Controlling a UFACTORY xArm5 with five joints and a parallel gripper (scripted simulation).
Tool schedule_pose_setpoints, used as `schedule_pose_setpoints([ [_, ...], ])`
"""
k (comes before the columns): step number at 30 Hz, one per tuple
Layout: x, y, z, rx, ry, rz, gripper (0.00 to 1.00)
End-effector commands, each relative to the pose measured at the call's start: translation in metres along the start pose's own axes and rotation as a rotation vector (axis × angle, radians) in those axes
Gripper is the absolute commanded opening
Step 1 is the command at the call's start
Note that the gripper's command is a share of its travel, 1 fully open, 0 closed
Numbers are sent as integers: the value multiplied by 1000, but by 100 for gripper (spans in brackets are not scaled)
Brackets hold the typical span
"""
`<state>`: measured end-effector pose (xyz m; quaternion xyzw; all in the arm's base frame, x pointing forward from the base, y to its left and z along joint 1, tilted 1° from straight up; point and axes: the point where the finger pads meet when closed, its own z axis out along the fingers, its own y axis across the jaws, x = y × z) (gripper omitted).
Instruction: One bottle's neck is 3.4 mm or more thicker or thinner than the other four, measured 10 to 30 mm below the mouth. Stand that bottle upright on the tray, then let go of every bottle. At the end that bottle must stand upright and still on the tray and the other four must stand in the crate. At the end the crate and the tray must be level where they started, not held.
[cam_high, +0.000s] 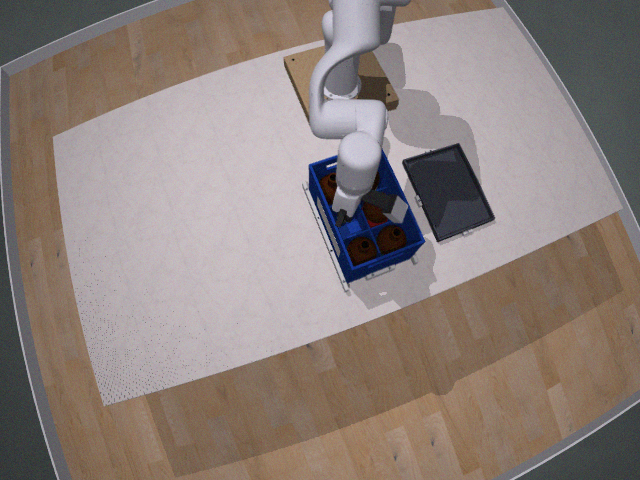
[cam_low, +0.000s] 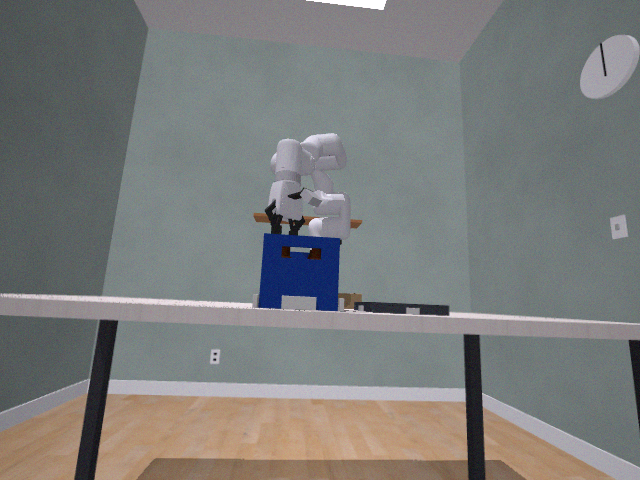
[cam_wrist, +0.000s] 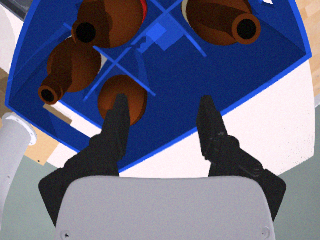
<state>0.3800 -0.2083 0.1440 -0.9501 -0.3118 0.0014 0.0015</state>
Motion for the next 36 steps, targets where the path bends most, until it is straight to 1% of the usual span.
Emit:
schedule_pose_setpoints([
  [1, 1, 1, -1, -4, 2, 0, 65],
  [18, 0, 1, 0, -4, 2, 0, 65],
  [27, 0, 1, 5, -4, 2, 0, 65],
  [36, 0, 1, 15, -4, 2, 0, 65],
])
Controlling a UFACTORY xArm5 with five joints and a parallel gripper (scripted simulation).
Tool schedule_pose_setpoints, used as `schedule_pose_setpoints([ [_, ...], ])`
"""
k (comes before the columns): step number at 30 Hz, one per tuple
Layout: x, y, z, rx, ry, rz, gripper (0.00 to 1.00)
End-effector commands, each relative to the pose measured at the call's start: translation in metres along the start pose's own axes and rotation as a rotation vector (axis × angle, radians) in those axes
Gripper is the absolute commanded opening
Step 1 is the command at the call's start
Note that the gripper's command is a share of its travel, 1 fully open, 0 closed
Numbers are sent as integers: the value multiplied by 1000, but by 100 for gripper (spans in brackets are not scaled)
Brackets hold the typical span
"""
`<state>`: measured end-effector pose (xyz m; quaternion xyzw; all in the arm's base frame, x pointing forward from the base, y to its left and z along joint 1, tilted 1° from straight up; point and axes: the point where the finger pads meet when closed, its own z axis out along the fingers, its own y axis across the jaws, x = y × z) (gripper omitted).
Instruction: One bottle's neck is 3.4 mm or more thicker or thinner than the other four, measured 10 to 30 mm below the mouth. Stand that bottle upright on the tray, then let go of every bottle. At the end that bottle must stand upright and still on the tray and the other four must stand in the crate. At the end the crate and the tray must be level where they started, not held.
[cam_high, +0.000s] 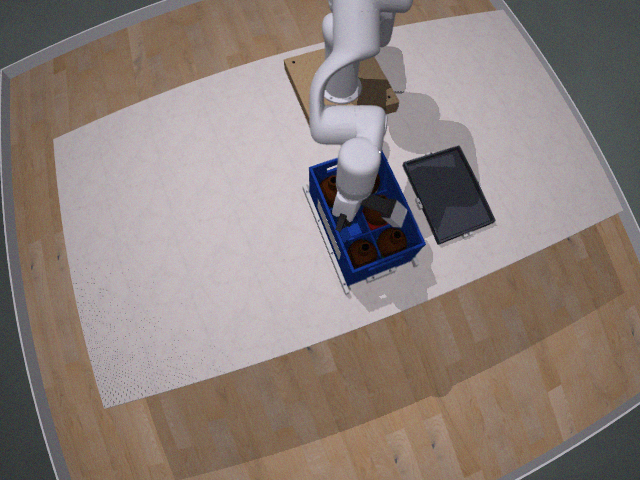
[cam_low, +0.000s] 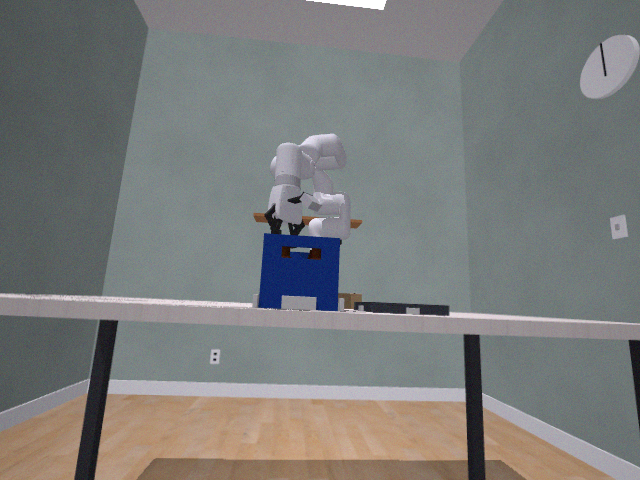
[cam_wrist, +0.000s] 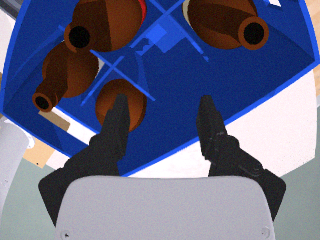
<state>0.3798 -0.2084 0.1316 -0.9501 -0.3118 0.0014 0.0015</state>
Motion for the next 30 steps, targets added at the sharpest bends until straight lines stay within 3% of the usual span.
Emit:
schedule_pose_setpoints([
  [1, 0, 1, 4, -4, 2, 0, 65],
  [30, 0, 1, 26, -4, 2, 0, 65],
])
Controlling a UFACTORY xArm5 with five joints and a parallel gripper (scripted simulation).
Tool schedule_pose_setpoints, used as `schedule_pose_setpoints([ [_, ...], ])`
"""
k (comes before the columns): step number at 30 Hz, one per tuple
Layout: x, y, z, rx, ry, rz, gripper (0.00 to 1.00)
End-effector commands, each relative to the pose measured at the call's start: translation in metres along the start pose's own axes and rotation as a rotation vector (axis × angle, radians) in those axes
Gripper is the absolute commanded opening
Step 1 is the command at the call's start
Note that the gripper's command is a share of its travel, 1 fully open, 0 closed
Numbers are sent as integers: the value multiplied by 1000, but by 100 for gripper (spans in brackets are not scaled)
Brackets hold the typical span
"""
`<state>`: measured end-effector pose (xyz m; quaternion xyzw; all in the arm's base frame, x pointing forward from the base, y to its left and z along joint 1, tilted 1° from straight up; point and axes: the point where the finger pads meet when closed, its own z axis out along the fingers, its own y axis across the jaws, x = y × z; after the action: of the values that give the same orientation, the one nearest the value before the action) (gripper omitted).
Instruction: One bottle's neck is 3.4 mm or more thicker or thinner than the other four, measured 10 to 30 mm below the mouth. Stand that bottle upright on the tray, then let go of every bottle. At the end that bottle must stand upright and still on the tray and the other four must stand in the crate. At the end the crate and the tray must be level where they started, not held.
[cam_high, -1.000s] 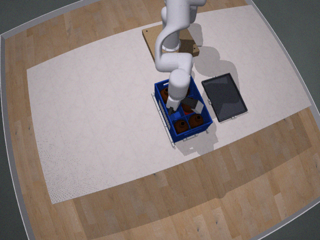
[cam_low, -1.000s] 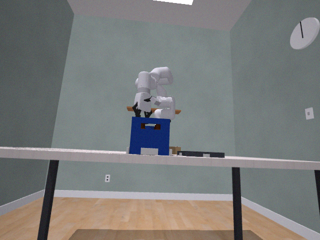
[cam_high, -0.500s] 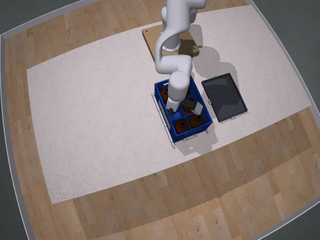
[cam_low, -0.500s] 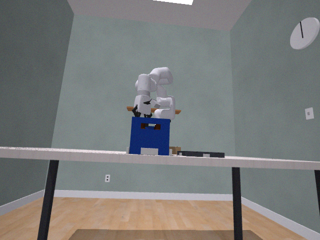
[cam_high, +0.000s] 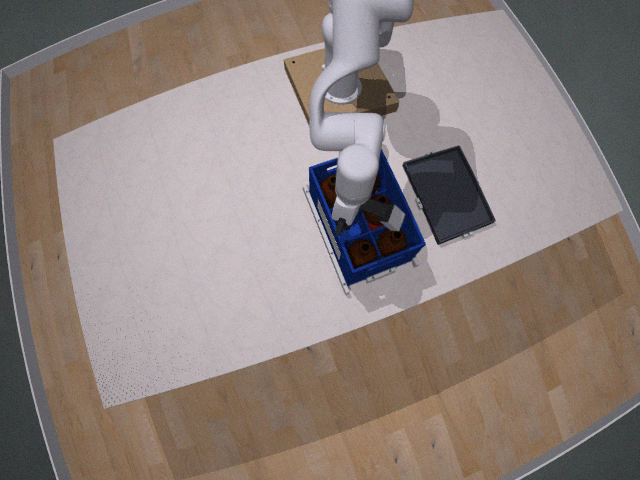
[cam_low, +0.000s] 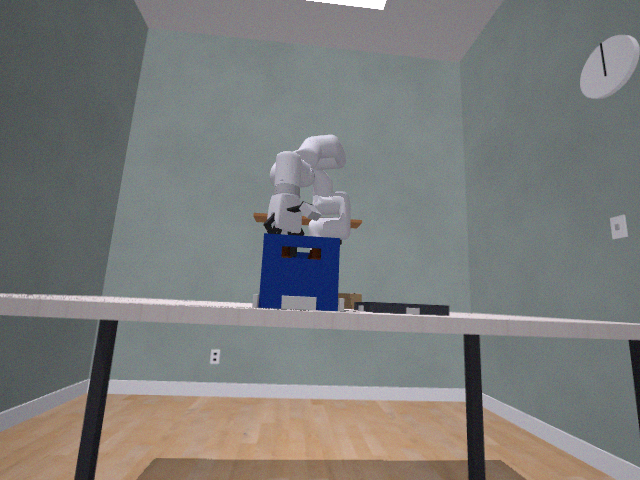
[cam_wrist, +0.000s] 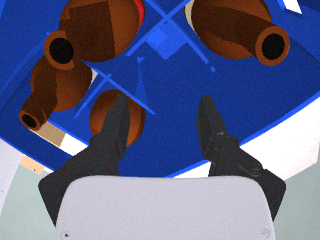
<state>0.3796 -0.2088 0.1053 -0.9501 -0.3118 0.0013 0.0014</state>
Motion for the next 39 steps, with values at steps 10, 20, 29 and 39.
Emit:
schedule_pose_setpoints([
  [10, 0, 1, 0, -3, 2, 0, 65],
  [20, 0, 1, 0, -3, 2, 0, 0],
  [29, 0, 1, 0, -3, 2, 0, 0],
  [39, 0, 1, 0, -3, 2, 0, 0],
])
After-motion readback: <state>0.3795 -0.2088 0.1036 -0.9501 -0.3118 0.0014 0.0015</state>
